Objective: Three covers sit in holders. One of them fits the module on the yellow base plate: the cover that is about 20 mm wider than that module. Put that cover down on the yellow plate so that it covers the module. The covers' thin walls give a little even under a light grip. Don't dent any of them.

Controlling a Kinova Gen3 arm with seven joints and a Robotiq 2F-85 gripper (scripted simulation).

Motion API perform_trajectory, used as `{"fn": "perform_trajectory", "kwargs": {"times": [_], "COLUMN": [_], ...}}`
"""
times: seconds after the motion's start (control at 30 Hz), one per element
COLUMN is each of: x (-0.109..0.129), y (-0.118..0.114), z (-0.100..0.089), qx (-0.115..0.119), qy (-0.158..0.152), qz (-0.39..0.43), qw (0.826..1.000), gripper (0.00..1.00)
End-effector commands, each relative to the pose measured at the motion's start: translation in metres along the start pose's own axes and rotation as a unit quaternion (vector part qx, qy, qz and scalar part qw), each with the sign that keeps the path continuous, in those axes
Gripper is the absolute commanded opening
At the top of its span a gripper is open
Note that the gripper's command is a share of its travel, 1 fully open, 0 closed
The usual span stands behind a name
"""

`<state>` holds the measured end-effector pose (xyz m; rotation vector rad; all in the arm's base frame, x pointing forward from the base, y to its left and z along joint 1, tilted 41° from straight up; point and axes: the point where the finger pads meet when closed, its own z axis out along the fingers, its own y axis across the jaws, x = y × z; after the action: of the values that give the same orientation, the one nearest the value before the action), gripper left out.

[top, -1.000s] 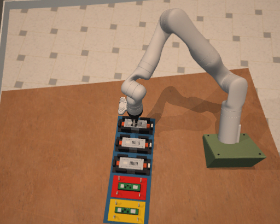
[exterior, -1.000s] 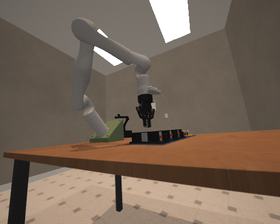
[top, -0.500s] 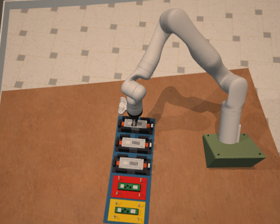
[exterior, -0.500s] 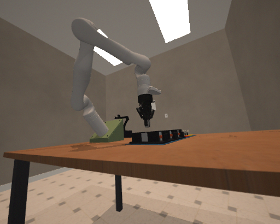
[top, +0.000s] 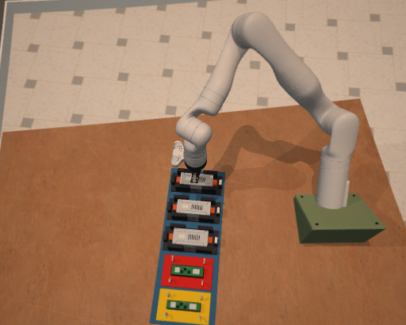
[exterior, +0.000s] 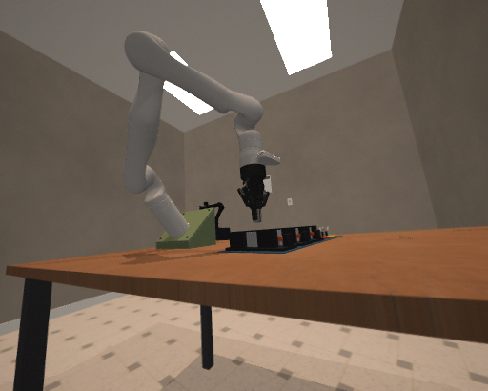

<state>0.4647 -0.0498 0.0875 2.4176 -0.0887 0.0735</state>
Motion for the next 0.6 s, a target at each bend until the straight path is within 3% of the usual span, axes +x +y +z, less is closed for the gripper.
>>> {"fn": "perform_trajectory", "kwargs": {"times": [0.0, 0.5, 0.53, 0.57], "x": [0.0004, 0.0004, 0.0004, 0.0004], "y": [-0.0003, -0.0003, -0.0003, -0.0003], "z": [-0.0009, -0.0009, -0.0009, -0.0009], "qx": [0.0, 0.0, 0.0, 0.0], "qy": [0.001, 0.001, 0.001, 0.001], "qz": [0.0, 0.0, 0.0, 0.0], "qw": [1.0, 1.0, 1.0, 1.0], "gripper": [0.0, 0.0, 1.0, 1.0]}}
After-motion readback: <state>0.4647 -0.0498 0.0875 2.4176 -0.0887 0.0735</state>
